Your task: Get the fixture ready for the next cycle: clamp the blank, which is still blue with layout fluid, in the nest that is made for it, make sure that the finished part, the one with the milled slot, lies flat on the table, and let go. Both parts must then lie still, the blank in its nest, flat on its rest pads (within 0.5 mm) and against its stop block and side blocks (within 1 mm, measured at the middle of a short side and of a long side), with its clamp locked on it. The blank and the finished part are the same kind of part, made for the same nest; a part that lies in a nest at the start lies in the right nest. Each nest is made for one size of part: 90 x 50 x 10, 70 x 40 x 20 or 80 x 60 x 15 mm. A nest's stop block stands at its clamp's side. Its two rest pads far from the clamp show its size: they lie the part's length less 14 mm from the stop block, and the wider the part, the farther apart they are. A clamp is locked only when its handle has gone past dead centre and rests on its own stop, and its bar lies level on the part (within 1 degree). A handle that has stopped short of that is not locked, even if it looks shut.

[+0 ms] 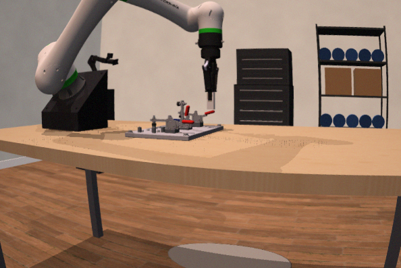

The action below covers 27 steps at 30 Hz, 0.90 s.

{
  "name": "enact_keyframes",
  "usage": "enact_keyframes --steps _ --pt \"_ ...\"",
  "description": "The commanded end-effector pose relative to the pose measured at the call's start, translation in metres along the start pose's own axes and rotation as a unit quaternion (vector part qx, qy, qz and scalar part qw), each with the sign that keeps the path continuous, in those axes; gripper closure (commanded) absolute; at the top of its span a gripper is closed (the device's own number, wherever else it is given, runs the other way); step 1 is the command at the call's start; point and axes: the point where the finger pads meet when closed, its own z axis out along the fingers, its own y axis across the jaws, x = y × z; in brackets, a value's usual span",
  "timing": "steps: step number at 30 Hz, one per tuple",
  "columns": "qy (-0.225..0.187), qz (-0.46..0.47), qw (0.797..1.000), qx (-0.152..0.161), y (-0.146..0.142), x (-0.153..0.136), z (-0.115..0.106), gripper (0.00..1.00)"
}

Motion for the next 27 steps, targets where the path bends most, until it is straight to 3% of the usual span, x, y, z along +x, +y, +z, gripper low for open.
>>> enact_keyframes --steps 1,27 --pt "0.0 0.0 1.0 0.0 -0.0001 0.0001 -0.0003 1.0" --pt "0.0 0.0 1.0 0.0 -0.0001 0.0001 0.0032 1.0"
